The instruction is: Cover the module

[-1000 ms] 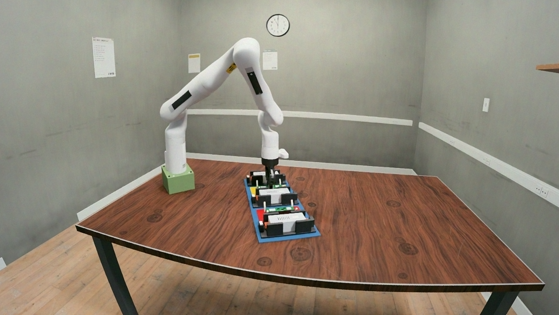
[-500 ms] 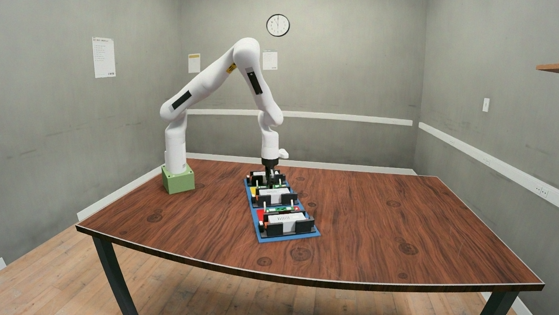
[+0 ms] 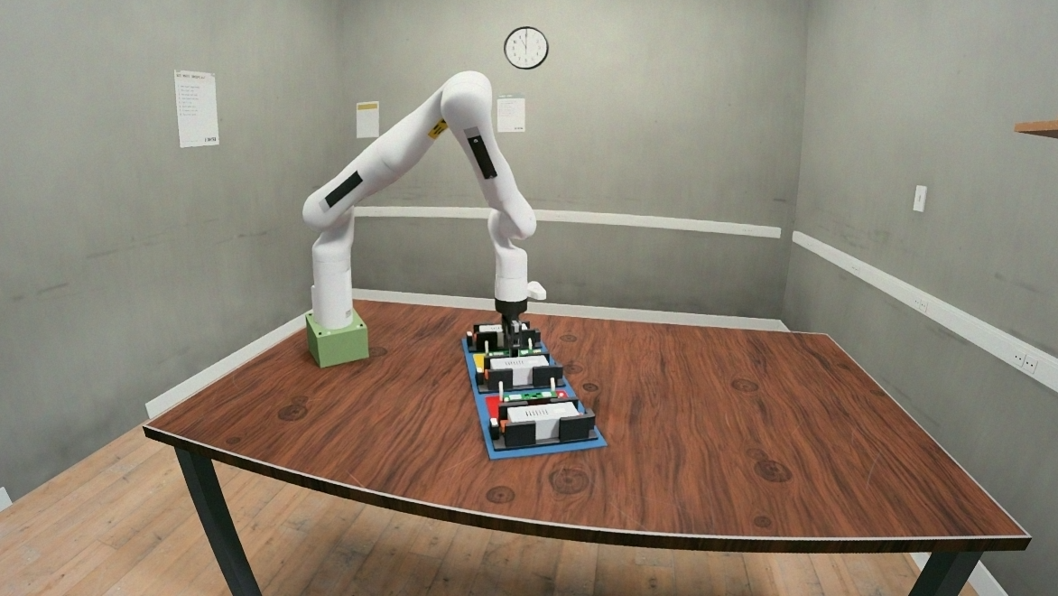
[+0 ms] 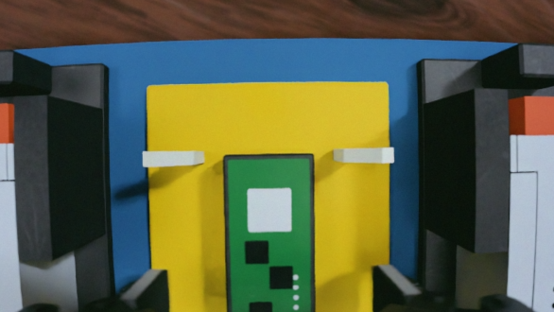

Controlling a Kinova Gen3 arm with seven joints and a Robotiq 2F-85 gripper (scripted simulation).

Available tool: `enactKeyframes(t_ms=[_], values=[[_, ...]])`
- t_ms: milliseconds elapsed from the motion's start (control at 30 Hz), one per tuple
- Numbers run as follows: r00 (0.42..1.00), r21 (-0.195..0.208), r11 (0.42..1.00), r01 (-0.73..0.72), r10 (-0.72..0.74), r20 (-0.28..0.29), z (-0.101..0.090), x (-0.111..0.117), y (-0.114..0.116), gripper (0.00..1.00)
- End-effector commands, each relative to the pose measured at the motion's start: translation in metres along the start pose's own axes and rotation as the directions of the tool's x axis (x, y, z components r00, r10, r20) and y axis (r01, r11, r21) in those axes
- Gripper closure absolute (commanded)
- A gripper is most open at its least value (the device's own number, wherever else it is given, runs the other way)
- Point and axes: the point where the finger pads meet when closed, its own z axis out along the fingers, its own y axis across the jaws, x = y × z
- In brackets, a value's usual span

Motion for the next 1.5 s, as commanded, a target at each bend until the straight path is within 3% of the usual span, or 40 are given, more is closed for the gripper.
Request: enactKeyframes(t_ms=[0,700,1033,1267,1467], values=[[1.000,0.000,1.000,0.000,0.000,-0.002,-0.001,0.001,0.000,0.00],[1.000,0.000,1.000,0.000,0.000,-0.002,-0.001,0.001,0.000,0.00],[1.000,0.000,1.000,0.000,0.000,-0.002,-0.061,0.001,0.000,0.00],[1.000,0.000,1.000,0.000,0.000,-0.002,-0.061,0.001,0.000,0.00],[1.000,0.000,1.000,0.000,0.000,-0.002,-0.097,0.000,0.000,0.00]])
